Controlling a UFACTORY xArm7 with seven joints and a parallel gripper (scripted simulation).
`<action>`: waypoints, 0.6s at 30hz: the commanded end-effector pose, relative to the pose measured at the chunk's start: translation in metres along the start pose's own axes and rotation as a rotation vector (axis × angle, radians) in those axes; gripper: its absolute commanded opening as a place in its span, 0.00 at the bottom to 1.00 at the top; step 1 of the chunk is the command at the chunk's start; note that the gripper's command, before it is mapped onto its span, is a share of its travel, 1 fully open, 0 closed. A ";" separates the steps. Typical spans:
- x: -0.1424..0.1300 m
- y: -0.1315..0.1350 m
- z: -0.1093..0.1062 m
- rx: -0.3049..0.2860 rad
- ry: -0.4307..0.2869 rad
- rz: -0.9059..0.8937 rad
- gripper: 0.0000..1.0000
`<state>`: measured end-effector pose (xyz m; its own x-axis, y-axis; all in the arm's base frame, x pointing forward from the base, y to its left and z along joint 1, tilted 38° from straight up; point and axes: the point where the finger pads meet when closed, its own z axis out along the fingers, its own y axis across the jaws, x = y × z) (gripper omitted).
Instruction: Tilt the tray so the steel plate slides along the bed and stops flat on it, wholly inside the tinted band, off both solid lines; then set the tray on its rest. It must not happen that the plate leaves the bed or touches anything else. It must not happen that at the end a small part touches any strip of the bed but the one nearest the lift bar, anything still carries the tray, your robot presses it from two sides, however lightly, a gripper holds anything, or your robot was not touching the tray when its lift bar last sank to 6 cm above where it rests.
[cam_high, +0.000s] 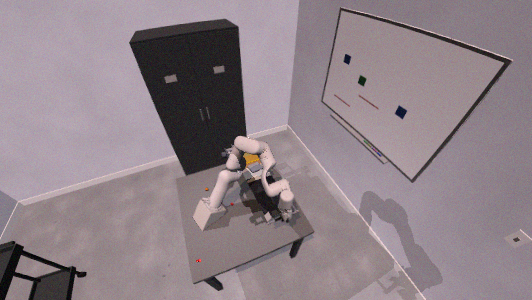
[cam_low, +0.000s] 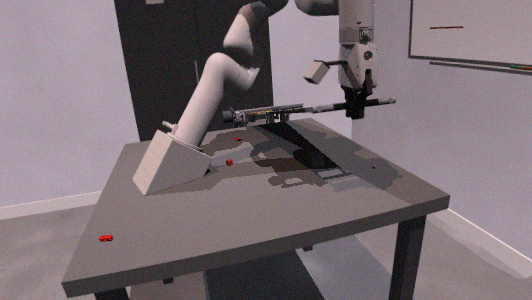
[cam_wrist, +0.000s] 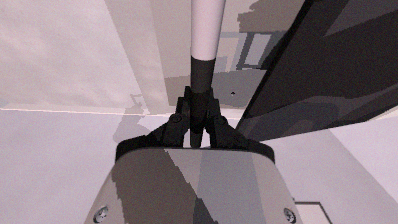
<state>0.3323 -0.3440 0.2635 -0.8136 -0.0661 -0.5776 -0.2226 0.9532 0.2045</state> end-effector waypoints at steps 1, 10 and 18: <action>0.000 -0.011 0.042 0.003 0.000 0.001 0.00; 0.000 -0.012 0.047 0.003 0.000 0.001 0.00; 0.000 -0.011 0.046 0.003 0.000 0.001 0.00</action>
<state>0.3603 -0.3388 0.2227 -0.8152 -0.0656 -0.5754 -0.2234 0.9523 0.2079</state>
